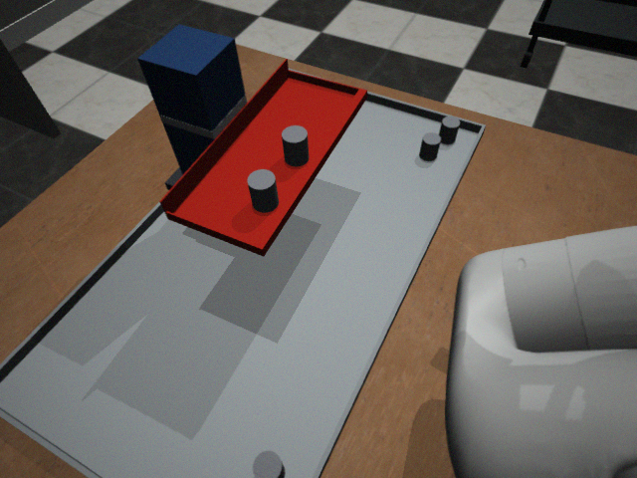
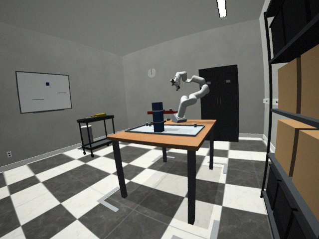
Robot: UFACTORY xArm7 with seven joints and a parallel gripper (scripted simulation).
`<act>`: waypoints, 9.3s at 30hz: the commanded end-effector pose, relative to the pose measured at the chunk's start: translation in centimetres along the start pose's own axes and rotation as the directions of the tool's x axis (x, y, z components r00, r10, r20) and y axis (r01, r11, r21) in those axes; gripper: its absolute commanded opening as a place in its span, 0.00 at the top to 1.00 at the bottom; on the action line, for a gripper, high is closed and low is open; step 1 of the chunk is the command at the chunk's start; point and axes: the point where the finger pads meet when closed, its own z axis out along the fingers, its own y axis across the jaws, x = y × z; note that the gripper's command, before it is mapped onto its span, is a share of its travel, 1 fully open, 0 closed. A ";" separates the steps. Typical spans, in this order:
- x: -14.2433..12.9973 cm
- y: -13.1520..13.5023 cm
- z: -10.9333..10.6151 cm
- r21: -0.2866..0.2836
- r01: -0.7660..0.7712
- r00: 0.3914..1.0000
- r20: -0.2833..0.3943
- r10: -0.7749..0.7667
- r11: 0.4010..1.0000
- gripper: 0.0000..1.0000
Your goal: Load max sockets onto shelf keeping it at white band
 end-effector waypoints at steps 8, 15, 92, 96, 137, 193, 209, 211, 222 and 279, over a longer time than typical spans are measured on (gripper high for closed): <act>-1.5 1.3 -2.8 0.104 -0.019 0.999 0.029 0.016 0.994 0.00; -1.5 1.3 -2.8 0.104 -0.019 0.999 0.029 0.016 0.994 0.00; 4.9 -1.9 14.2 -0.536 0.147 0.976 -0.057 -0.209 0.831 0.00; 5.5 -1.1 17.8 -0.641 0.206 0.957 -0.026 -0.289 0.739 0.00; 25.1 -4.3 20.6 -0.660 0.255 0.947 0.023 -0.319 0.706 0.39; 35.1 2.7 35.0 -0.695 0.243 0.942 0.002 -0.336 0.677 0.39; 35.1 2.8 35.2 -0.695 0.243 0.942 0.002 -0.336 0.677 0.39; 35.2 3.0 35.4 -0.695 0.243 0.942 0.002 -0.336 0.677 0.39; 35.8 4.5 37.1 -0.695 0.243 0.942 0.002 -0.336 0.677 0.39; 37.1 7.9 41.0 -0.695 0.243 0.942 0.002 -0.336 0.677 0.39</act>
